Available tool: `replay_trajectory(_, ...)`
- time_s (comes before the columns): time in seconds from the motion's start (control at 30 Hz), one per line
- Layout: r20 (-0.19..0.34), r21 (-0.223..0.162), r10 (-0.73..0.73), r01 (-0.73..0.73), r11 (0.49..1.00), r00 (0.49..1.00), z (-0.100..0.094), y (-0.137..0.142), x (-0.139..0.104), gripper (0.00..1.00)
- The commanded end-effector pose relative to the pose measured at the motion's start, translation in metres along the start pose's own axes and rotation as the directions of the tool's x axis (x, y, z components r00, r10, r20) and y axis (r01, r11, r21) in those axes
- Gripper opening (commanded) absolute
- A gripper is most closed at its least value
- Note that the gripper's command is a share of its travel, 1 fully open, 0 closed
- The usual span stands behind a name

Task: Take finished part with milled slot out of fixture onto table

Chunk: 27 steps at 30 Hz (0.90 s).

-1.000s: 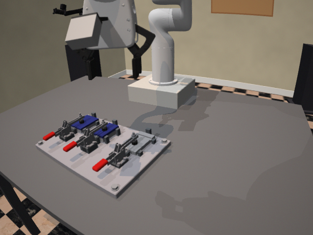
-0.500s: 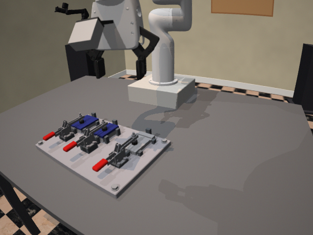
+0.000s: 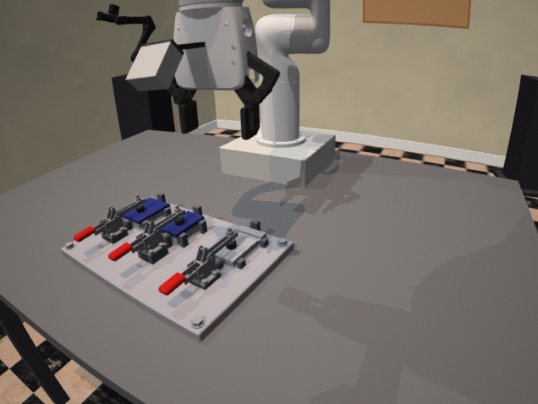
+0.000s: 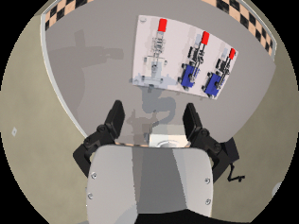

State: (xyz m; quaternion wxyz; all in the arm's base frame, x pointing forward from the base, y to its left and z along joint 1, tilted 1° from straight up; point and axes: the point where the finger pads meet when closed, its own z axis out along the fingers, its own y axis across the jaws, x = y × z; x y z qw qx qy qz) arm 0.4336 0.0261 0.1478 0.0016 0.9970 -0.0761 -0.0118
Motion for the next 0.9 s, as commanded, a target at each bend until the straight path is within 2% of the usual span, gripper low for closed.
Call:
replay_trajectory(0.0,-0.008,0.002,0.011,-0.011,1.000,1.000,-0.001,0.000,0.000,1.00)
replay_trajectory(0.17,-0.008,0.002,0.011,-0.011,1.000,1.000,-0.001,0.000,0.000,1.00)
replay_trajectory(0.23,-0.008,0.002,0.093,-0.093,0.996,0.996,0.003,0.001,-0.013,1.00)
replay_trajectory(0.33,-0.008,0.003,0.136,-0.136,0.991,0.991,0.006,0.001,-0.020,1.00)
replay_trajectory(0.77,-0.008,0.003,0.137,-0.137,0.991,0.991,0.006,0.001,-0.020,1.00)
replay_trajectory(0.8,-0.008,0.003,0.137,-0.137,0.991,0.991,0.006,0.001,-0.020,0.00)
replay_trajectory(0.87,-0.007,0.003,0.137,-0.137,0.991,0.991,0.006,0.001,-0.020,0.00)
